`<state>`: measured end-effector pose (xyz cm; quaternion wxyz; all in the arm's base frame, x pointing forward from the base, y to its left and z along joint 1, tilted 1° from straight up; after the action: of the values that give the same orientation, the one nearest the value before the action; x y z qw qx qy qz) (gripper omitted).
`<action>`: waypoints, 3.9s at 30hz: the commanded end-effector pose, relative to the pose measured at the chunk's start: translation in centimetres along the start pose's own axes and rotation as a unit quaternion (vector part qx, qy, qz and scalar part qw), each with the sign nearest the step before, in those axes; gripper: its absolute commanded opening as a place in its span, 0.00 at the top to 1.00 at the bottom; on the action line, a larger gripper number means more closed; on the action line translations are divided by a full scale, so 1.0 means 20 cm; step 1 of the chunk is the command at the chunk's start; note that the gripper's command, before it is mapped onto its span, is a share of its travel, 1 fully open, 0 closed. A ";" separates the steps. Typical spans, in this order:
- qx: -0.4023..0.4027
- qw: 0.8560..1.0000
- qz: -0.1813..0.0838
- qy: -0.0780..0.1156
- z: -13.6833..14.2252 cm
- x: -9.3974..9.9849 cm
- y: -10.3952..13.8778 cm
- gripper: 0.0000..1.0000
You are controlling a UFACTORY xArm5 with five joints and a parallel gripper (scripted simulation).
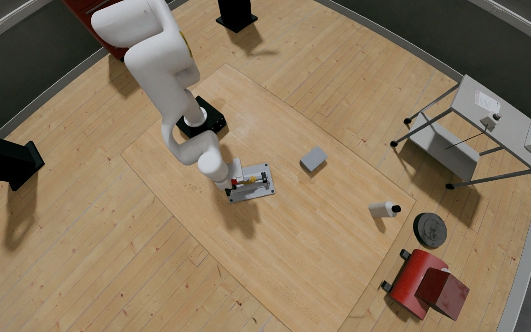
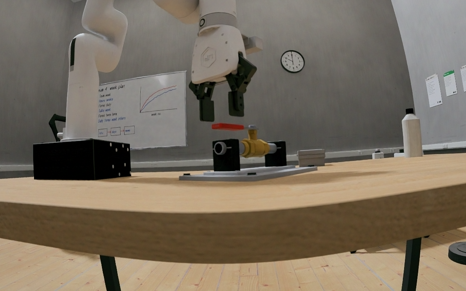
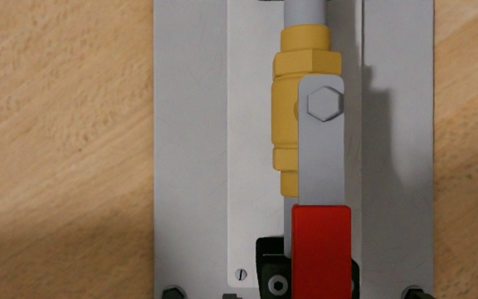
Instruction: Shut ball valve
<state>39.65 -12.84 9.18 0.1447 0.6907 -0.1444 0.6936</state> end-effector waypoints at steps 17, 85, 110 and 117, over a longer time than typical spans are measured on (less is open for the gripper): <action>0.000 1.000 0.000 0.002 0.01 0.00 0.00 0.31; 0.000 1.000 0.000 0.002 0.01 -0.12 0.00 1.00; 0.000 1.000 0.000 0.002 0.01 -0.12 0.00 1.00; 0.000 1.000 0.000 0.002 0.01 -0.12 0.00 1.00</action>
<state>39.77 -12.93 6.83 0.1452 0.6891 -0.1444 0.6951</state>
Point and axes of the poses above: the point where the finger pads meet when closed, its own x axis back along the fingers, its own z axis across the jaws, y = z × x, the point moved 6 cm from there along x, back along the fingers, and after that the axes turned 12 degrees about x, right-handed, at the moved point
